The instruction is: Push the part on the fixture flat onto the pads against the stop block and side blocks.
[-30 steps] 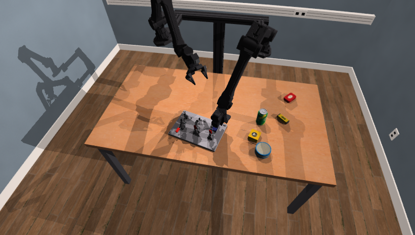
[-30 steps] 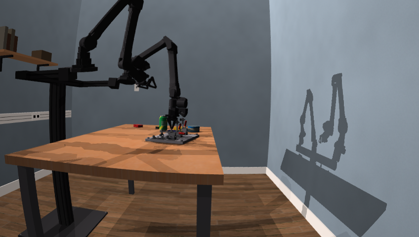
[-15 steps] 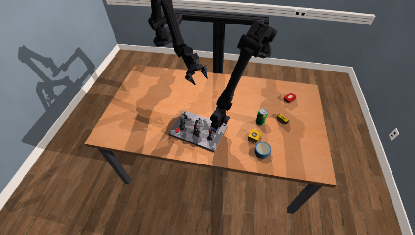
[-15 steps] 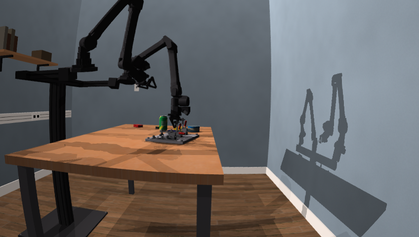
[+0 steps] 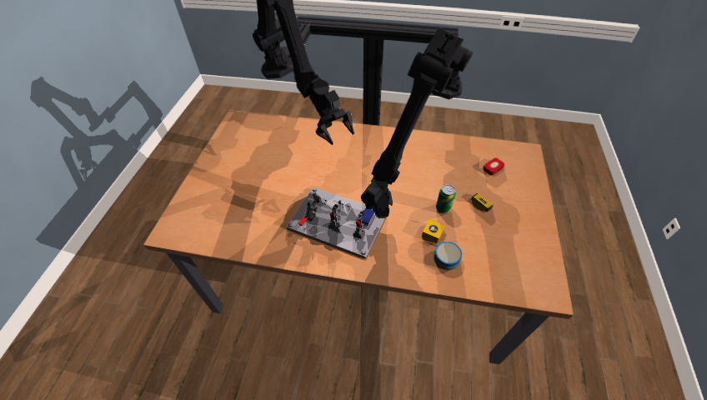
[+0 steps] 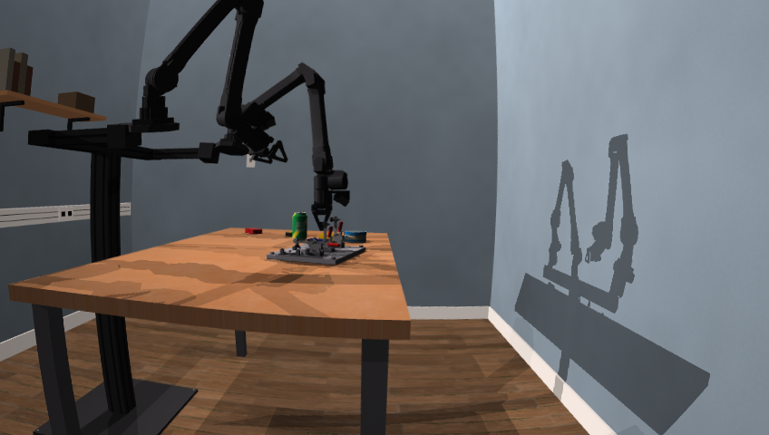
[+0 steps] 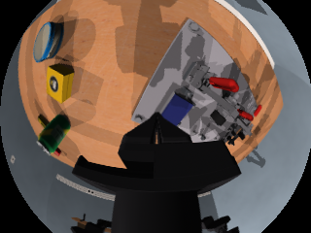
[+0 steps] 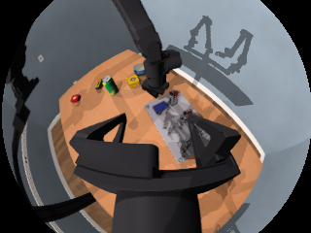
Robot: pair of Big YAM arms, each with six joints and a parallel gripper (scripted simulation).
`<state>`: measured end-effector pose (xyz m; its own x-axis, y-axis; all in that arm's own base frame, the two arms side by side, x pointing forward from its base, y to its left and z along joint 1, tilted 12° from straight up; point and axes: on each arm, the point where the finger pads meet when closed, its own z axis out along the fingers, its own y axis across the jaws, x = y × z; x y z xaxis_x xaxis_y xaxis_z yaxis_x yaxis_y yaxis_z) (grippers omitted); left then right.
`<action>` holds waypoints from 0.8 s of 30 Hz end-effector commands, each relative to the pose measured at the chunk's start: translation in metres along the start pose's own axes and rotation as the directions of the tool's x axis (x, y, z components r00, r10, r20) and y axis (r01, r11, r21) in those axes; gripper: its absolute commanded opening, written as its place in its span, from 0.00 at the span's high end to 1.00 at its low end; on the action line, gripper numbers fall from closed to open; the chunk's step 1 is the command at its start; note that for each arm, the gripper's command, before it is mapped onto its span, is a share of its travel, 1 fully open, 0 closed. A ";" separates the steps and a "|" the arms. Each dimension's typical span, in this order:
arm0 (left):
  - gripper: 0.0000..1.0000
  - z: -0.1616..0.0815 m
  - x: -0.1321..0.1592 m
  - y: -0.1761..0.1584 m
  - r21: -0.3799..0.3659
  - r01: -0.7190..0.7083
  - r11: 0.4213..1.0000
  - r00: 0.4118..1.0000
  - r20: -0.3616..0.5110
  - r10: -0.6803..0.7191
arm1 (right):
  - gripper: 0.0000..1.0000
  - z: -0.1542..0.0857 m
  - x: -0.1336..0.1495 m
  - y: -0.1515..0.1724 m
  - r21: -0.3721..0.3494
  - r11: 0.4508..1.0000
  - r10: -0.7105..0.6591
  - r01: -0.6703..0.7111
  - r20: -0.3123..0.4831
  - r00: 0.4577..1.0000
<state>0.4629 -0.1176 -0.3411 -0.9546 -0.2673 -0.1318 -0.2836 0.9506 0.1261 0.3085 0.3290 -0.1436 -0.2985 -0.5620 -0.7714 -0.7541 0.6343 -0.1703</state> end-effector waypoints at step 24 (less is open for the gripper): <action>1.00 0.006 0.049 -0.022 -0.018 0.845 0.534 0.534 0.025 -0.845 | 0.00 0.002 -0.002 0.000 -0.001 1.000 -0.001 0.001 0.007 1.000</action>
<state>0.4343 -0.1454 -0.3475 -0.3948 -0.8976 -0.1960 -0.9142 0.4051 -0.0138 0.3085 0.3290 -0.1436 -0.2985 -0.5620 -0.7714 -0.7541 0.6343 -0.1703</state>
